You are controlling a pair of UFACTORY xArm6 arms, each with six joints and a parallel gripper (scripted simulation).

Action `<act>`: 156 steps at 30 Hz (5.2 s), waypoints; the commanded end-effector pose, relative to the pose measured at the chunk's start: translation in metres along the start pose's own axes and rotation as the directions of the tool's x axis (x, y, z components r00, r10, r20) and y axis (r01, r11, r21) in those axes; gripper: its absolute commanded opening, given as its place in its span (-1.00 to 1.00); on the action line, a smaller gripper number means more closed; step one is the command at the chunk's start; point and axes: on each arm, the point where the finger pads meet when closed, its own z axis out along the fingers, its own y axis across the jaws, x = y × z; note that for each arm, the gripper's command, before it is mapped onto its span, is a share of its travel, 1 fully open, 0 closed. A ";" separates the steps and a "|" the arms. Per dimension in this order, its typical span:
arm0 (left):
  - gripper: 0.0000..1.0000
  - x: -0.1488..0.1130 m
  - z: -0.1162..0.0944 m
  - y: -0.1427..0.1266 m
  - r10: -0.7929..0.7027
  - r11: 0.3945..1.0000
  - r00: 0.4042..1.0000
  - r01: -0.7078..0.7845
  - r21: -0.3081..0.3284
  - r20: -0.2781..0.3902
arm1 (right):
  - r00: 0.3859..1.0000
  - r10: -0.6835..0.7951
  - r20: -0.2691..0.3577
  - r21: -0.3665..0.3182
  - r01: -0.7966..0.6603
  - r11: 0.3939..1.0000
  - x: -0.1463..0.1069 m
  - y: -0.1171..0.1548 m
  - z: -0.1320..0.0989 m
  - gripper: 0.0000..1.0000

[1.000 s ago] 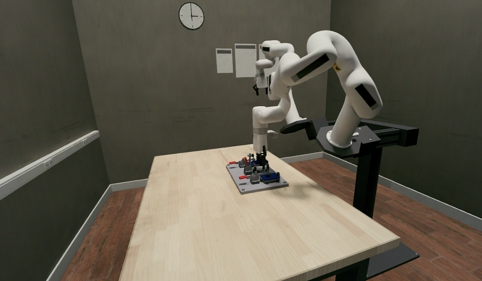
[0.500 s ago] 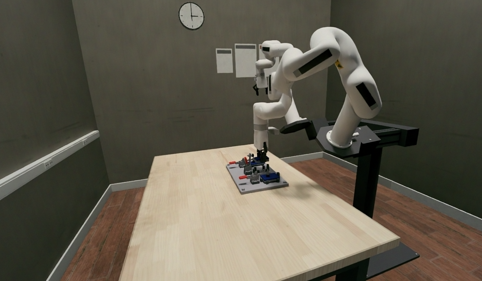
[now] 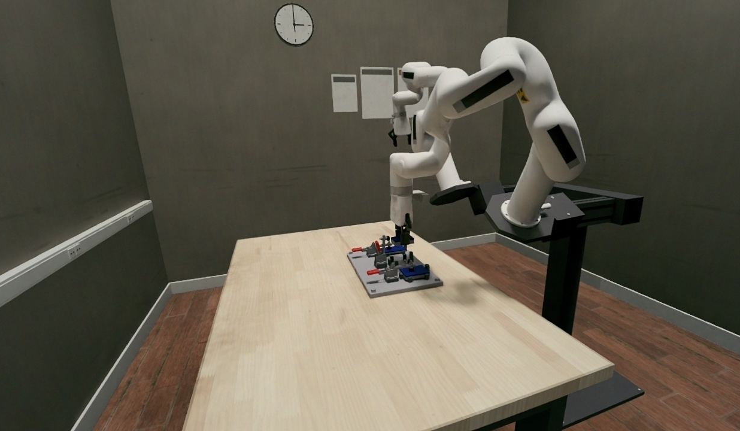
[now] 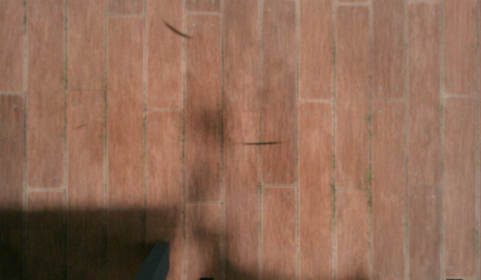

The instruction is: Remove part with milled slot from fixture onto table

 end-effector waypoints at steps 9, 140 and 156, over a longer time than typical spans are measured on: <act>-1.00 -0.001 -0.002 -0.001 -0.001 1.000 1.000 0.001 0.002 0.003 | 1.000 0.000 -0.004 0.000 0.000 1.000 0.001 0.000 -0.002 1.00; -1.00 -0.001 -0.001 0.225 -0.001 1.000 1.000 0.001 0.000 0.003 | 1.000 0.000 -0.004 0.000 0.000 1.000 0.001 0.000 -0.002 1.00; -1.00 -0.001 0.004 0.225 -0.001 1.000 1.000 0.001 0.000 0.003 | 1.000 0.000 -0.004 0.000 0.000 1.000 0.001 0.000 -0.002 1.00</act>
